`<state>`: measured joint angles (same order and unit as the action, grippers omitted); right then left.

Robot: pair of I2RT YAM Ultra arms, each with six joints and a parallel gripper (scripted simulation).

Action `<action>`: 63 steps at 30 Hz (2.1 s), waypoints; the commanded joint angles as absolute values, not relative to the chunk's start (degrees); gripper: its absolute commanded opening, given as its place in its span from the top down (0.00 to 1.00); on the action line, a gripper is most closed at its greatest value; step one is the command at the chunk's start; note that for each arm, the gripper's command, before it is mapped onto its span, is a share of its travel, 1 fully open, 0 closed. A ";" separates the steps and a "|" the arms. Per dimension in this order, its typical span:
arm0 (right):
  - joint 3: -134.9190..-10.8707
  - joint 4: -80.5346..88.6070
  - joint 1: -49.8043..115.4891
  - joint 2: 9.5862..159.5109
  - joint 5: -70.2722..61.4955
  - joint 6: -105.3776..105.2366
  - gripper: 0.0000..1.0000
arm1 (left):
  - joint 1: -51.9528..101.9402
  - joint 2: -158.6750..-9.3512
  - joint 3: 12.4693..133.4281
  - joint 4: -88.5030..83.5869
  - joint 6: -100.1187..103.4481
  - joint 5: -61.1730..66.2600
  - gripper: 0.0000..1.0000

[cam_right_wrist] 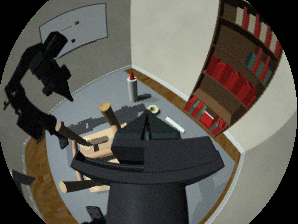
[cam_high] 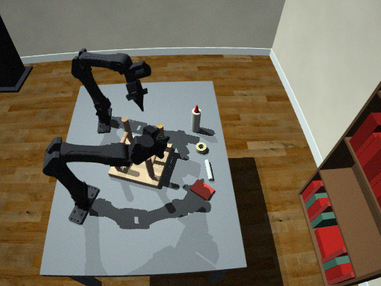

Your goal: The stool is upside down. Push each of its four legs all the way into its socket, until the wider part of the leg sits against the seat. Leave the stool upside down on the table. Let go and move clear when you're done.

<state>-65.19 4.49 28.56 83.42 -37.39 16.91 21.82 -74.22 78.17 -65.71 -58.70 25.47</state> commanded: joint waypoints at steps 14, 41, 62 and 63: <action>-76.43 19.69 35.36 88.17 -26.86 11.51 1.00 | 28.25 -71.81 80.90 -70.88 -42.20 19.02 1.00; -102.80 68.16 58.05 108.61 1.55 -0.69 1.00 | 53.12 -72.18 87.88 -83.50 2.77 -1.95 1.00; -122.42 65.95 57.88 109.10 0.46 0.05 1.00 | 52.32 -71.61 84.92 -80.93 0.21 -0.16 1.00; -122.67 66.26 58.09 109.66 0.45 0.06 1.00 | 52.32 -71.61 84.95 -80.93 0.21 -0.16 1.00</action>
<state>-120.07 66.19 58.35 108.62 0.01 -0.03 52.60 -70.96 85.76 -81.80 0.67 -0.25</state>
